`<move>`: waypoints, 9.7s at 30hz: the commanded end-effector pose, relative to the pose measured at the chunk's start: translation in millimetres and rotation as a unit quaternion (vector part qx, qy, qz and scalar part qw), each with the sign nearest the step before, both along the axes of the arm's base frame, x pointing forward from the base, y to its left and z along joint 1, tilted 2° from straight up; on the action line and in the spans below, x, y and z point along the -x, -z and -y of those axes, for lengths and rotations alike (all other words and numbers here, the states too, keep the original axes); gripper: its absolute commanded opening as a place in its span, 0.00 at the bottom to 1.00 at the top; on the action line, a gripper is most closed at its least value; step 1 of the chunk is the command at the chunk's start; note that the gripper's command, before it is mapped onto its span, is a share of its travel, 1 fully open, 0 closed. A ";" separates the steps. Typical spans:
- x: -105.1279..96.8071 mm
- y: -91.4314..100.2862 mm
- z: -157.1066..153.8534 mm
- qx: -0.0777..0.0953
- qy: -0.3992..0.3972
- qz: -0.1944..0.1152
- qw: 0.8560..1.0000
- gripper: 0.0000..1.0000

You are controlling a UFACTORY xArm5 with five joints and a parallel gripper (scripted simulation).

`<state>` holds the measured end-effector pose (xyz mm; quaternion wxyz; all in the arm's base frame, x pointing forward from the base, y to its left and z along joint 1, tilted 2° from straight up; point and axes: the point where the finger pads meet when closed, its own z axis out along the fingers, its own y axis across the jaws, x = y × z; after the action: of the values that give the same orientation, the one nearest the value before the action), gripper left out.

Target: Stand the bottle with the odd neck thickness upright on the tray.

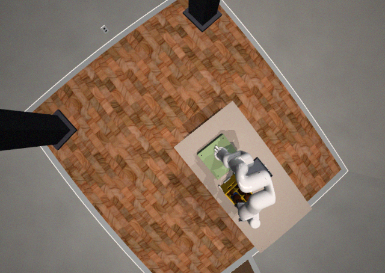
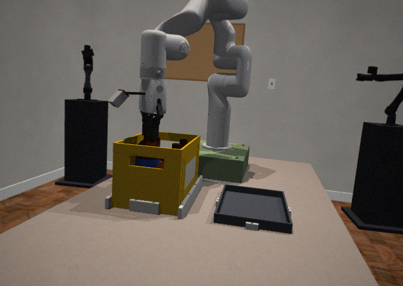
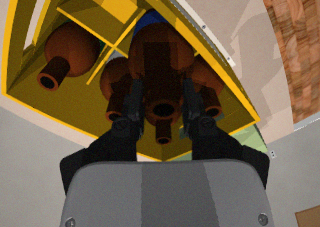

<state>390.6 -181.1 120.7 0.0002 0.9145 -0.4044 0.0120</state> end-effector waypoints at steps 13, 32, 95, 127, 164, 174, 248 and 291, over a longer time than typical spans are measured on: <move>-1.1 -6.9 0.3 0.001 0.000 0.002 1.000 0.00; -0.6 -25.8 0.3 0.001 0.000 0.002 1.000 0.00; 0.0 -48.8 0.0 0.001 0.000 0.002 1.000 0.00; 0.9 -78.4 0.0 0.001 0.000 0.002 1.000 0.00; 1.1 -83.1 -0.1 0.001 0.000 0.002 1.000 0.00; 1.3 -88.8 -0.4 0.001 0.000 0.002 1.000 0.00; 2.6 -130.1 -0.7 0.001 0.000 0.002 1.000 0.00; 2.9 -140.8 -1.2 0.001 0.000 0.002 1.000 0.00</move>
<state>386.8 -179.8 259.8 0.0002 0.9145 -0.4044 0.0119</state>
